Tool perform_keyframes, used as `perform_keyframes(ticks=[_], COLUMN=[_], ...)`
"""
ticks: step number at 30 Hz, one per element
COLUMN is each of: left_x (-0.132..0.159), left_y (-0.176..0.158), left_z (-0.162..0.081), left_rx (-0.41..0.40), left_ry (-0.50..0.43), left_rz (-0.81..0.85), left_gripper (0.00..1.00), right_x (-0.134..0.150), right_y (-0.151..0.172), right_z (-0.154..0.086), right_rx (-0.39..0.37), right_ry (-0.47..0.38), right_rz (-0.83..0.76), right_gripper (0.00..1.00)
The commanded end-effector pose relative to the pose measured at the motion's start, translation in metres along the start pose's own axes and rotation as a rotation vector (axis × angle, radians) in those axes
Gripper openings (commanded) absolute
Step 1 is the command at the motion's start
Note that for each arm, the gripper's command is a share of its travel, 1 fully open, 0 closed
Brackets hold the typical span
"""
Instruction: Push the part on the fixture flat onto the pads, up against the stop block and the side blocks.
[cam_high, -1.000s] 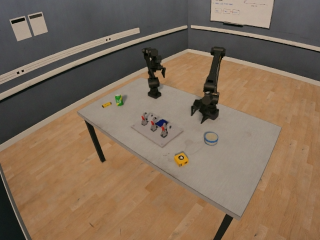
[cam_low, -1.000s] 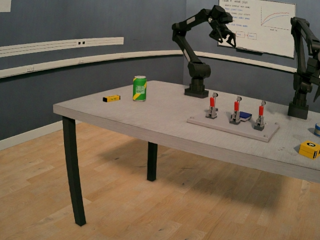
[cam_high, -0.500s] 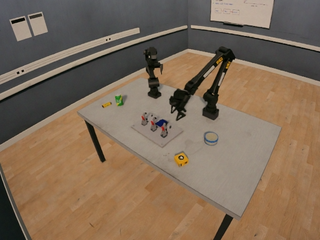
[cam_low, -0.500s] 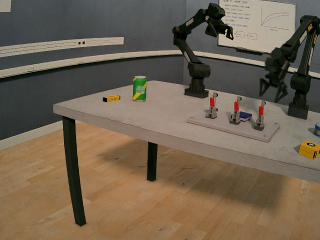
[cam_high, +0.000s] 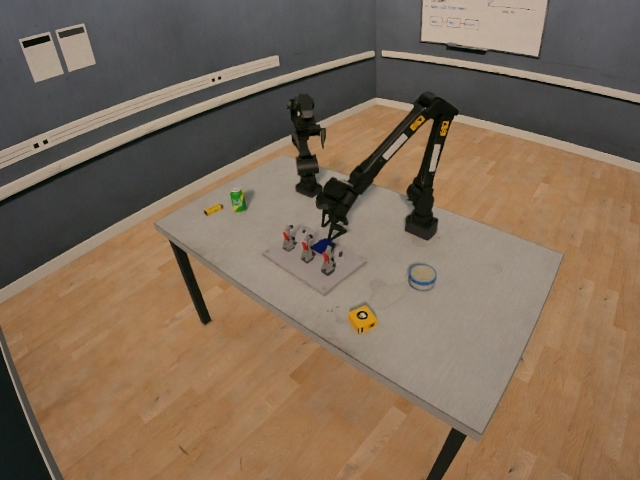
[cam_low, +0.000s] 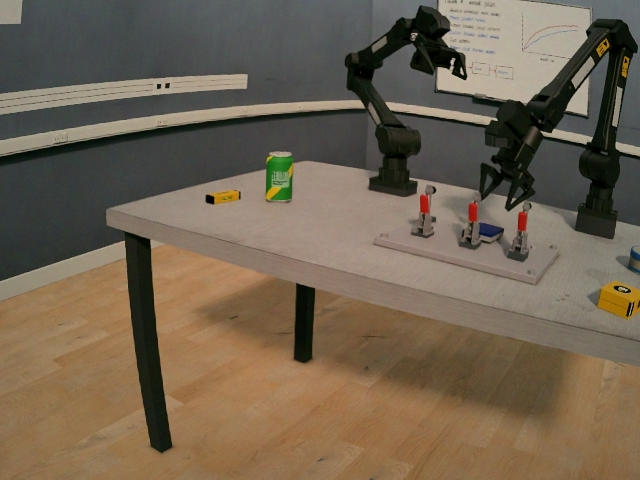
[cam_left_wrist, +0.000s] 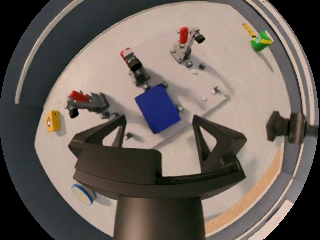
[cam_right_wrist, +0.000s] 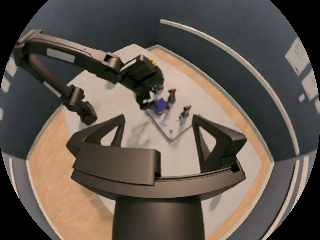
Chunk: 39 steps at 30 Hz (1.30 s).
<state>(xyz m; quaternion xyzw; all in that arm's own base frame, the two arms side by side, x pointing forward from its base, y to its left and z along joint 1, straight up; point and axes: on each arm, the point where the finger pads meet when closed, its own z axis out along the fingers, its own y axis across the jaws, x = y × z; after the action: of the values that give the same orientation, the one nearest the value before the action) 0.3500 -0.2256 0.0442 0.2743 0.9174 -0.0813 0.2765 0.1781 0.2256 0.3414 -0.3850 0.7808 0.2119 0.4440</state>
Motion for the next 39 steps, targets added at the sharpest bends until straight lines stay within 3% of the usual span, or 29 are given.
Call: perform_keyframes(ticks=[1,7,9,10,16,20,21,22,25,35,38,39], left_x=[-0.037,-0.039,-0.037,-0.033,-0.02,-0.018,-0.016,-0.015,-0.01,0.002,0.004,0.006], left_y=[0.004,0.004,0.009,0.01,0.018,0.021,0.021,0.024,0.03,0.043,0.044,0.046], left_z=[-0.005,-0.007,-0.006,-0.002,0.01,0.013,0.014,0.015,0.019,0.024,0.024,0.025], left_rx=[-0.01,-0.007,-0.016,-0.016,-0.002,0.011,0.02,0.026,0.067,0.233,0.259,0.277], left_ry=[-0.07,-0.074,-0.065,-0.046,0.108,0.152,0.17,0.19,0.268,0.446,0.467,0.482], left_rz=[-0.015,-0.014,0.023,0.051,0.349,0.428,0.475,0.509,0.647,0.988,1.019,1.035], left_gripper=[1.0,1.0,0.77,0.66,0.0,0.0,0.0,0.0,0.0,0.0,0.0,0.0], right_x=[-0.008,-0.004,-0.004,0.009,0.024,0.032,0.019,0.039,0.056,0.101,0.091,0.111], right_y=[0.0,0.0,0.001,0.002,0.006,0.007,0.005,0.007,0.01,0.015,0.014,0.015], right_z=[0.0,0.0,0.005,0.012,0.03,0.039,0.034,0.046,0.06,0.085,0.082,0.089], right_rx=[0.002,0.001,-0.004,-0.005,-0.015,-0.018,-0.013,-0.017,-0.025,-0.037,-0.036,-0.039], right_ry=[-0.019,-0.005,-0.007,0.016,-0.069,-0.091,-0.13,-0.111,-0.151,-0.244,-0.276,-0.256], right_rz=[0.013,0.013,0.022,0.021,0.015,0.013,0.017,0.014,0.01,0.006,0.008,0.006], right_gripper=[1.0,1.0,1.0,1.0,1.0,1.0,1.0,1.0,1.0,1.0,1.0,1.0])
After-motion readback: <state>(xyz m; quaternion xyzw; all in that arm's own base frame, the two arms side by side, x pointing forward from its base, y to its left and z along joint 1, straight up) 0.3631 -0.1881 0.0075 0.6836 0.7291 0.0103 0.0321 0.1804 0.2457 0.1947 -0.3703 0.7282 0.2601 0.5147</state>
